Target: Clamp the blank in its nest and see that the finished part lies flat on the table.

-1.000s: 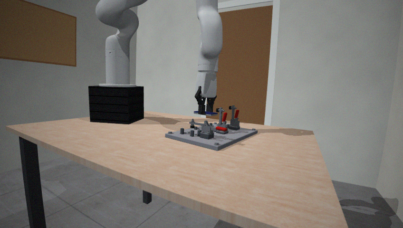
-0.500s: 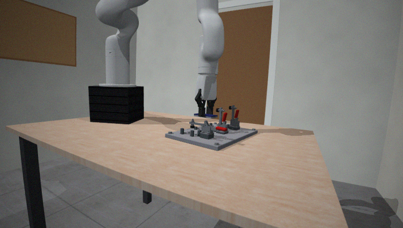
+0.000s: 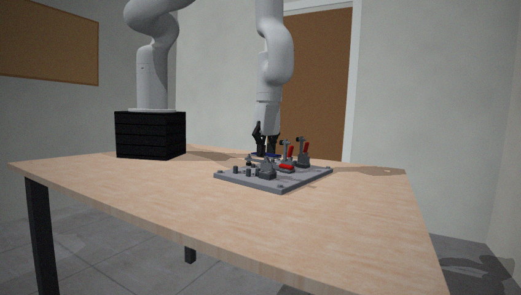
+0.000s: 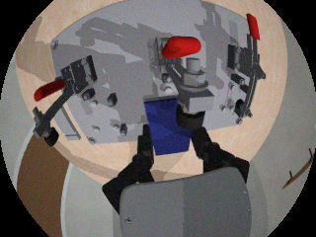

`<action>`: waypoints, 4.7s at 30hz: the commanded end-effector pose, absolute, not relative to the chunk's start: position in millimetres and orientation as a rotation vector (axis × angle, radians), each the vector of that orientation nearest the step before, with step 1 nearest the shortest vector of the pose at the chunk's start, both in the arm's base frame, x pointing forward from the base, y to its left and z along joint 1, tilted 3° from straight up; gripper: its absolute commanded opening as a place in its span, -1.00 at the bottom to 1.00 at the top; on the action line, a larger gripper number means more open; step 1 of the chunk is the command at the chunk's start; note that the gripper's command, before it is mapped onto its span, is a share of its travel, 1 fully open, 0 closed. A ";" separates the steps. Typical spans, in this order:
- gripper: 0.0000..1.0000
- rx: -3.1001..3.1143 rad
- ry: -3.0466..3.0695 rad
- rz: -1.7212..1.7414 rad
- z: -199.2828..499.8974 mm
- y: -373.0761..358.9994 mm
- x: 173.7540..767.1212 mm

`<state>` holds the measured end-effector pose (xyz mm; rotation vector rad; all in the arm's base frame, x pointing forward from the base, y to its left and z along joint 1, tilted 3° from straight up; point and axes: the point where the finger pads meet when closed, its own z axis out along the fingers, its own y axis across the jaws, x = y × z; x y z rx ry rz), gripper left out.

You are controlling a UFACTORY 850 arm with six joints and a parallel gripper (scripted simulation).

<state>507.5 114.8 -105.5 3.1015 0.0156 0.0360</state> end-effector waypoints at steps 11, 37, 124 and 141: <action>-1.00 3.102 0.015 0.040 -105.3 115.0 508.8; -1.00 3.102 0.015 0.040 -117.3 114.5 509.1; 0.97 3.102 0.014 0.040 -134.6 112.3 511.0; 0.97 3.102 0.014 0.040 -134.6 112.3 511.0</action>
